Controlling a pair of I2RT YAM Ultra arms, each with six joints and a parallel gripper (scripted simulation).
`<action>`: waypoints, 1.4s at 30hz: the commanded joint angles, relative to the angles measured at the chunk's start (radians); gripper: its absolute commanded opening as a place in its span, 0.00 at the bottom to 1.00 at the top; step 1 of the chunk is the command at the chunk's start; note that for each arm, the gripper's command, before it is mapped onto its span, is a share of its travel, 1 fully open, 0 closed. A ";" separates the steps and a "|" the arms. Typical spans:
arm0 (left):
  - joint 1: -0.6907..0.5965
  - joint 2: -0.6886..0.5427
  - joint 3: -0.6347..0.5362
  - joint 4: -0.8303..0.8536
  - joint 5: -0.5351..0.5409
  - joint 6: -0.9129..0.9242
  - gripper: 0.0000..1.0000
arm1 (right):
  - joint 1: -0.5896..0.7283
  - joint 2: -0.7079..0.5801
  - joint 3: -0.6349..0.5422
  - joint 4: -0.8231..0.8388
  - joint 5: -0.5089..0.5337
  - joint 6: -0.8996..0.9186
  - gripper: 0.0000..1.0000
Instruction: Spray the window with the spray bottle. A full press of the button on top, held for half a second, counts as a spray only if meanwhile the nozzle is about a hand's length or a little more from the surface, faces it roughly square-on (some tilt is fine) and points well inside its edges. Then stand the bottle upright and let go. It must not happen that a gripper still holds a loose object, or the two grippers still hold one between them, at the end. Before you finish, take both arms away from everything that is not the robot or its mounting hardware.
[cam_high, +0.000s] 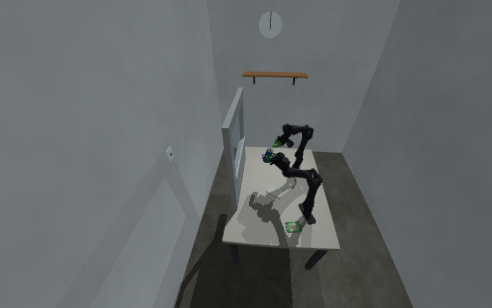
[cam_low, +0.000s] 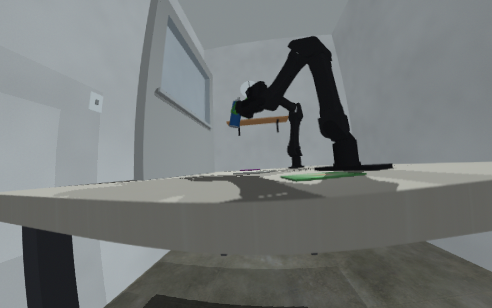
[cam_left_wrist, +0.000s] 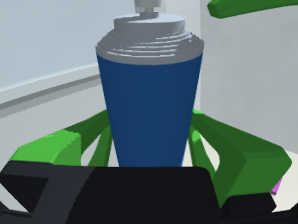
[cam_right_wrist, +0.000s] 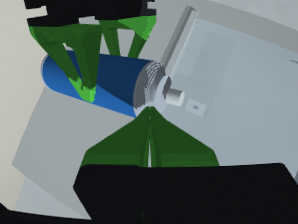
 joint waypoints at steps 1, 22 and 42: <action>0.003 -0.038 0.061 0.081 -0.004 -0.004 0.00 | -0.008 -0.017 0.041 -0.014 0.000 0.002 0.00; 0.003 -0.037 0.061 0.081 -0.004 -0.004 0.00 | -0.015 0.006 0.057 0.022 0.009 0.002 0.00; 0.003 -0.037 0.061 0.081 -0.004 -0.004 0.00 | 0.020 0.053 0.115 -0.021 0.021 0.009 0.00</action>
